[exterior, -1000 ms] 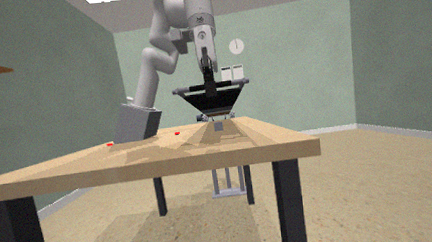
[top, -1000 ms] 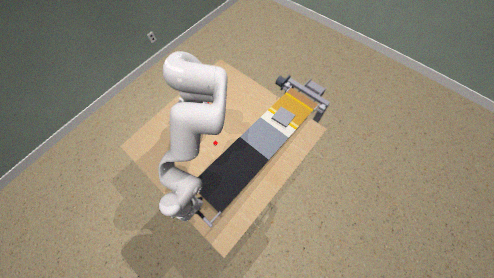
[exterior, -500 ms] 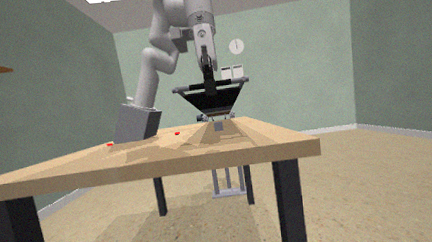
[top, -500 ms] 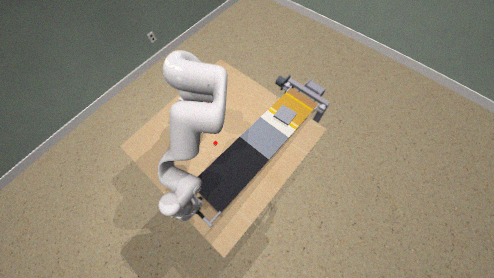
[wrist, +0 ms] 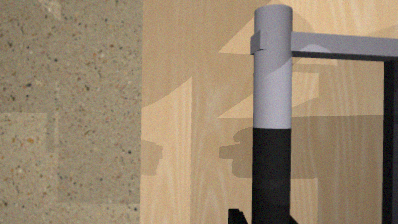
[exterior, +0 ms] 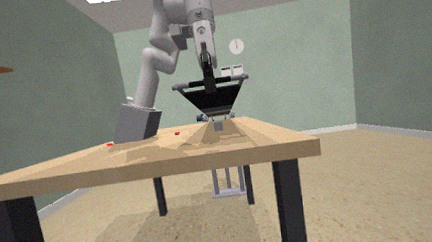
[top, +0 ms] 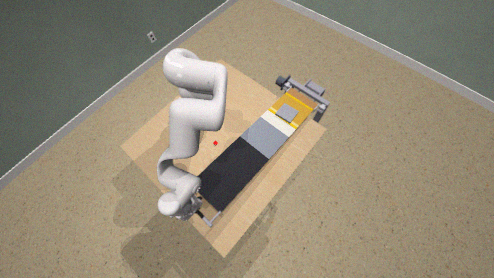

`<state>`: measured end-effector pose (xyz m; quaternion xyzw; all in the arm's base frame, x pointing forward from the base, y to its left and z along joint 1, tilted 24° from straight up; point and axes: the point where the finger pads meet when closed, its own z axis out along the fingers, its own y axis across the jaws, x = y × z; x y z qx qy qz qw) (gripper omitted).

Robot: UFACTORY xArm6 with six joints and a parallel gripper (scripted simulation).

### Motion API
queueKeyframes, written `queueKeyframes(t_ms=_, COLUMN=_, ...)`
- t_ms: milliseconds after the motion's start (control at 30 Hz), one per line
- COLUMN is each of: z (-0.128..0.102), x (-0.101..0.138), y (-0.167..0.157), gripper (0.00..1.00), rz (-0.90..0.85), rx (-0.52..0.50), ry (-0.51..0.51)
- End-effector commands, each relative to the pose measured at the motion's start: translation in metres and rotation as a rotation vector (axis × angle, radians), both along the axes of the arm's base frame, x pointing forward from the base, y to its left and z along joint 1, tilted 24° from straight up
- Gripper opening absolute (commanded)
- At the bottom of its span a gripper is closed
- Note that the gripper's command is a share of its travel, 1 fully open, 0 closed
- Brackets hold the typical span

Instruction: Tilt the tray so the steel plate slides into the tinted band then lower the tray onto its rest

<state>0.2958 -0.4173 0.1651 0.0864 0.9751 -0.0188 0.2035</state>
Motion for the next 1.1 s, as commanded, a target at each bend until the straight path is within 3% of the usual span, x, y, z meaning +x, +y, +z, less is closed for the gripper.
queueKeyframes(t_ms=0, z=0.002, x=0.0, y=-0.001, gripper=0.0, rz=-0.001, rx=-0.004, ry=-0.002)
queueKeyframes(t_ms=767, z=0.011, x=-0.003, y=0.001, gripper=0.0, rz=-0.001, rx=-0.004, ry=-0.002)
queueKeyframes(t_ms=967, z=0.007, x=-0.002, y=0.0, gripper=0.0, rz=-0.001, rx=-0.004, ry=-0.002)
queueKeyframes(t_ms=1067, z=-0.01, x=0.005, y=-0.004, gripper=0.0, rz=-0.001, rx=-0.004, ry=-0.002)
